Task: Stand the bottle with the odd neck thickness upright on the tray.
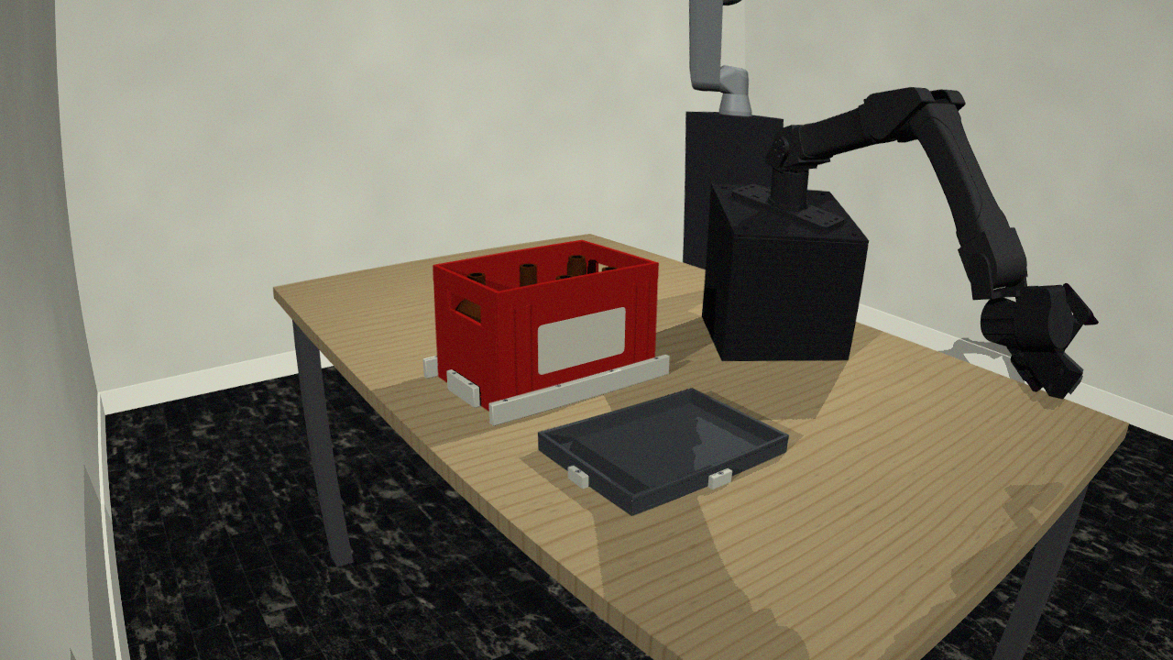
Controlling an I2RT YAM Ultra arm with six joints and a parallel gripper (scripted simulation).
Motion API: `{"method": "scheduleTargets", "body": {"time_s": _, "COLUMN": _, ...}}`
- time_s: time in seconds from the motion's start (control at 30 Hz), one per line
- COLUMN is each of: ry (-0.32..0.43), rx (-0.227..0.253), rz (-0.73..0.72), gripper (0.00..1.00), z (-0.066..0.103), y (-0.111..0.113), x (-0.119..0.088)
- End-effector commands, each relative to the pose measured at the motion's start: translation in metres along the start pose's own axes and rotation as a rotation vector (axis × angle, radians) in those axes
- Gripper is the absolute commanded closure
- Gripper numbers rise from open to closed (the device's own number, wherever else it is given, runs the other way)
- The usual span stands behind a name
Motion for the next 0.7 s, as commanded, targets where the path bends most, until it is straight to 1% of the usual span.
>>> {"method": "scheduleTargets", "body": {"time_s": 0.0, "ry": -0.089, "rx": -0.008, "rz": 0.099, "gripper": 0.0, "z": 0.034, "y": 0.029, "x": 0.016}}
{"method": "scheduleTargets", "body": {"time_s": 0.03, "ry": -0.108, "rx": -0.015, "rz": 0.11, "gripper": 0.0, "z": 0.041, "y": 0.031, "x": 0.019}}
{"method": "scheduleTargets", "body": {"time_s": 0.13, "ry": -0.113, "rx": -0.017, "rz": 0.113, "gripper": 0.0, "z": 0.043, "y": 0.031, "x": 0.019}}
{"method": "scheduleTargets", "body": {"time_s": 0.27, "ry": -0.231, "rx": -0.065, "rz": 0.179, "gripper": 0.0, "z": 0.087, "y": 0.044, "x": 0.034}}
{"method": "scheduleTargets", "body": {"time_s": 0.3, "ry": -0.237, "rx": -0.068, "rz": 0.182, "gripper": 0.0, "z": 0.089, "y": 0.045, "x": 0.035}}
{"method": "scheduleTargets", "body": {"time_s": 0.33, "ry": -0.272, "rx": -0.083, "rz": 0.2, "gripper": 0.0, "z": 0.102, "y": 0.048, "x": 0.038}}
{"method": "scheduleTargets", "body": {"time_s": 0.37, "ry": -0.275, "rx": -0.085, "rz": 0.202, "gripper": 0.0, "z": 0.104, "y": 0.049, "x": 0.039}}
{"method": "scheduleTargets", "body": {"time_s": 0.4, "ry": -0.316, "rx": -0.104, "rz": 0.223, "gripper": 0.0, "z": 0.119, "y": 0.053, "x": 0.042}}
{"method": "scheduleTargets", "body": {"time_s": 0.43, "ry": -0.343, "rx": -0.117, "rz": 0.237, "gripper": 0.0, "z": 0.13, "y": 0.055, "x": 0.044}}
{"method": "scheduleTargets", "body": {"time_s": 0.47, "ry": -0.36, "rx": -0.125, "rz": 0.245, "gripper": 0.0, "z": 0.137, "y": 0.057, "x": 0.046}}
{"method": "scheduleTargets", "body": {"time_s": 0.5, "ry": -0.394, "rx": -0.143, "rz": 0.262, "gripper": 0.0, "z": 0.15, "y": 0.06, "x": 0.048}}
{"method": "scheduleTargets", "body": {"time_s": 0.53, "ry": -0.406, "rx": -0.149, "rz": 0.267, "gripper": 0.0, "z": 0.155, "y": 0.062, "x": 0.048}}
{"method": "scheduleTargets", "body": {"time_s": 0.57, "ry": -0.446, "rx": -0.17, "rz": 0.286, "gripper": 0.0, "z": 0.171, "y": 0.065, "x": 0.05}}
{"method": "scheduleTargets", "body": {"time_s": 0.6, "ry": -0.455, "rx": -0.175, "rz": 0.29, "gripper": 0.0, "z": 0.175, "y": 0.066, "x": 0.051}}
{"method": "scheduleTargets", "body": {"time_s": 0.67, "ry": -0.455, "rx": -0.175, "rz": 0.29, "gripper": 0.0, "z": 0.175, "y": 0.066, "x": 0.051}}
Point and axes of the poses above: the point where the finger pads meet when closed, its own z axis back along the fingers, its own y axis across the jaws, x = y × z, the point moved 1 cm from there along z, back along the fingers, and after that the axes turned 5 degrees about z, right-handed, at the moved point
